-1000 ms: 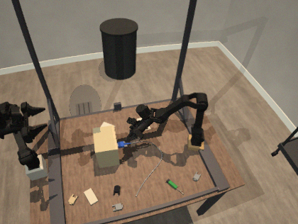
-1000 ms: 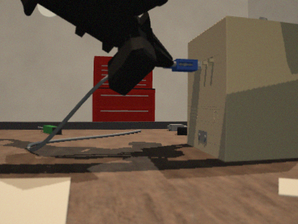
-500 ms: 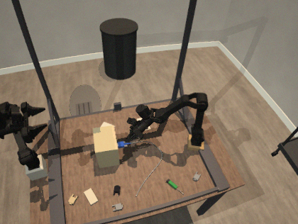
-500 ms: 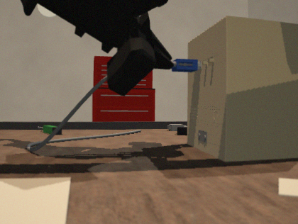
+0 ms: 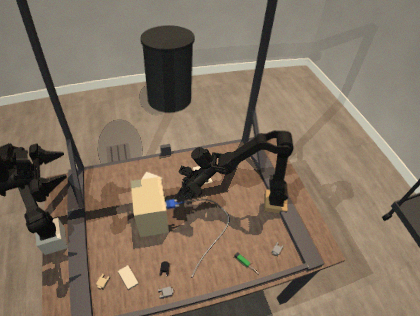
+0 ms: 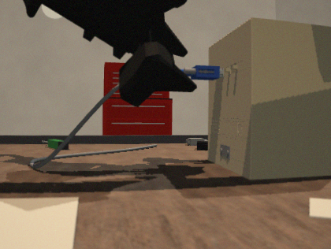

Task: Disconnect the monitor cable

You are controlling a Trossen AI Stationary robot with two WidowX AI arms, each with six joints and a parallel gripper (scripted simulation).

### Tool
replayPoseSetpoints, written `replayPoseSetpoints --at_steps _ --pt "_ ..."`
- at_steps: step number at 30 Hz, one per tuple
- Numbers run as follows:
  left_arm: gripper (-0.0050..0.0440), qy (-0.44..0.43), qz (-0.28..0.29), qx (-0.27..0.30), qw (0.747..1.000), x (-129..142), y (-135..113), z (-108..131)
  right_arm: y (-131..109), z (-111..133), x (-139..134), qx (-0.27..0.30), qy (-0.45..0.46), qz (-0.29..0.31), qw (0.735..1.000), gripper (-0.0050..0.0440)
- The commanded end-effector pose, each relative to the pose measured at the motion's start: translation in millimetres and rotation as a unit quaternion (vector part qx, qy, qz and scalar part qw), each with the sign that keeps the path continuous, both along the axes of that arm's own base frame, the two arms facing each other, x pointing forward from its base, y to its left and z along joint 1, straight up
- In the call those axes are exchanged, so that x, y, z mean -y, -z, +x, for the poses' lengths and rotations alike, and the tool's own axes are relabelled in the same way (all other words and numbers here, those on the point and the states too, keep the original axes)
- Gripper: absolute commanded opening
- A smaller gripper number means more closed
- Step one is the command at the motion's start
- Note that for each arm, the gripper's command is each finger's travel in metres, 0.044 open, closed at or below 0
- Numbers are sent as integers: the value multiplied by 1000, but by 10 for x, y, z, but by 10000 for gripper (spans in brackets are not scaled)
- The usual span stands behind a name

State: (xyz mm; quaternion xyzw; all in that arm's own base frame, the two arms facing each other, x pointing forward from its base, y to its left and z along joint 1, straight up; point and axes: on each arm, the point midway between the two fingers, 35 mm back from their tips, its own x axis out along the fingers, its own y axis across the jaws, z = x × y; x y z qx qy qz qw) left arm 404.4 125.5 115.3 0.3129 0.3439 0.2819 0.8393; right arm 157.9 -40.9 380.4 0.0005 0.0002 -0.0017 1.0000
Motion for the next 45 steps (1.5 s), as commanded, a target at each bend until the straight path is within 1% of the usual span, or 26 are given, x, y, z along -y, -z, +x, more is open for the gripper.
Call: replayPoseSetpoints --at_steps 1,10,12,15,17,18,22,24,25,27,30,34,39,41,45 --pt "440 -2 1 13 1000 -5 -93 20 -33 -3 -15 1 -2 -4 1000 440" --pt "440 -2 1 13 1000 -5 -93 20 -33 -3 -15 1 -2 -4 1000 440" --pt "440 0 12 10 1000 -6 -90 31 -33 -3 -15 1 -2 -4 1000 440" --pt "440 7 60 -3 998 -5 -75 72 -33 -3 -15 1 -2 -4 1000 440" --pt "440 11 104 -18 994 0 -60 95 -33 -3 -15 1 -2 -4 1000 440" --pt "440 14 130 -43 990 5 0 83 -33 -3 -15 1 -2 -4 1000 440" --pt "440 13 188 -69 980 18 30 83 -33 -3 -15 1 -2 -4 1000 440" --pt "440 13 188 -69 980 18 30 83 -33 -3 -15 1 -2 -4 1000 440" --pt "440 8 200 -57 978 21 -20 97 -33 -3 -15 1 -2 -4 1000 440" --pt "440 5 234 -81 969 32 20 72 -33 -3 -15 1 -2 -4 1000 440" --pt "440 -2 264 -92 960 44 20 47 -33 -3 -15 1 -2 -4 1000 440" --pt "440 -4 271 -98 957 48 26 37 -33 -3 -15 1 -2 -4 1000 440" --pt "320 -4 271 -98 957 48 26 37 -33 -3 -15 1 -2 -4 1000 440" --pt "320 -4 271 -98 957 48 26 37 -33 -3 -15 1 -2 -4 1000 440" --pt "224 -4 271 -98 957 48 26 37 -33 -3 -15 1 -2 -4 1000 440"
